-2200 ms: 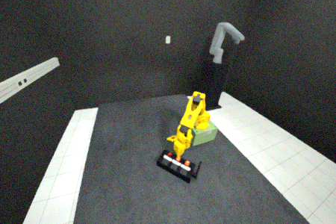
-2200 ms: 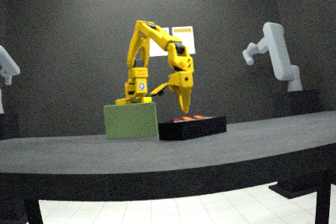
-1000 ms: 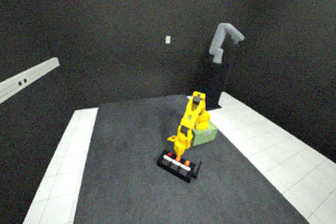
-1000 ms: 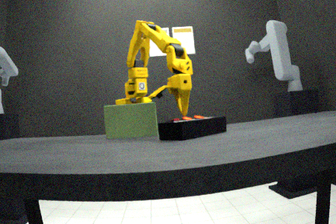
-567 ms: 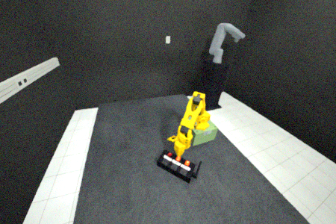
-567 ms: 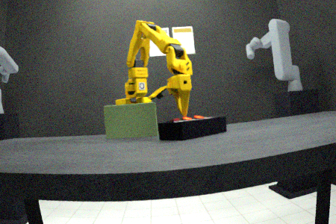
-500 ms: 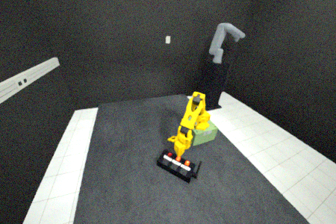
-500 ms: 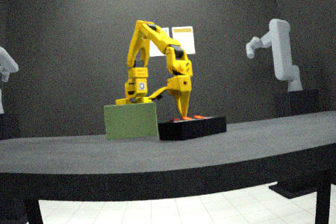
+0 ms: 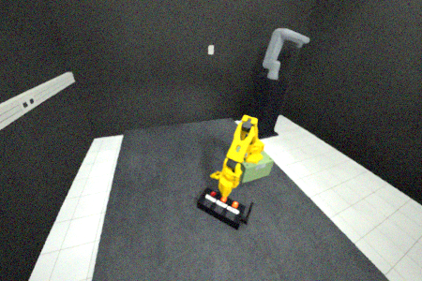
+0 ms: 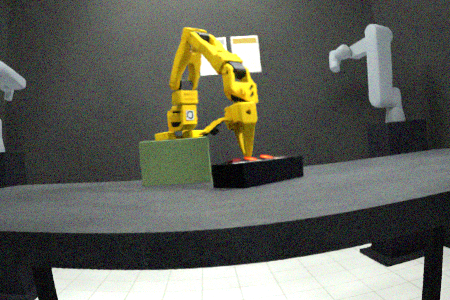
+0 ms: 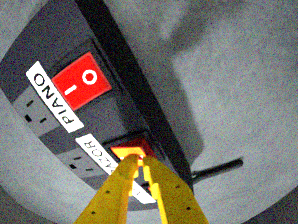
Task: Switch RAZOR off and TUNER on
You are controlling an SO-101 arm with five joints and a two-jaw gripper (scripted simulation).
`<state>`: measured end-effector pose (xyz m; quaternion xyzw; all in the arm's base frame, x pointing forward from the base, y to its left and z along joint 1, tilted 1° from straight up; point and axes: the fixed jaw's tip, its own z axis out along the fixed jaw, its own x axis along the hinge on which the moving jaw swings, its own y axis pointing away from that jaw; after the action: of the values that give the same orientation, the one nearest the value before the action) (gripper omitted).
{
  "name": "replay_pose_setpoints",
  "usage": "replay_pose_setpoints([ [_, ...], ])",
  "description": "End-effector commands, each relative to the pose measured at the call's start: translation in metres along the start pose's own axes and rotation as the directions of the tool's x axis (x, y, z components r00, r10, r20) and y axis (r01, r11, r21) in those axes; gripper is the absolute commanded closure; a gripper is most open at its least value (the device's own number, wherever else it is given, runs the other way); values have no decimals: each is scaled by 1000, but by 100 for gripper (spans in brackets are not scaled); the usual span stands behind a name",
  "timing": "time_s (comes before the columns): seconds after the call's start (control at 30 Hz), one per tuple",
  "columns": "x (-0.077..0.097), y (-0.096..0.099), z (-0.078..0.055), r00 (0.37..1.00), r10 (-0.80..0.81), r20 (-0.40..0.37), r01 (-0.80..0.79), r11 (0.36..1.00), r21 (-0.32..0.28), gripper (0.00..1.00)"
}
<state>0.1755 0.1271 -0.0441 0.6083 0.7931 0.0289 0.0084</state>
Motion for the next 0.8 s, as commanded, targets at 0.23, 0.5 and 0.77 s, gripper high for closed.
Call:
replay_pose_setpoints([
  [0.23, -2, -14, 12, 1000, -23, 16, 22, 999, 45, 100],
  [0.5, -3, -15, 13, 1000, -24, 16, 23, 999, 45, 100],
  [0.77, -4, -19, 16, 1000, -25, 16, 25, 999, 45, 100],
])
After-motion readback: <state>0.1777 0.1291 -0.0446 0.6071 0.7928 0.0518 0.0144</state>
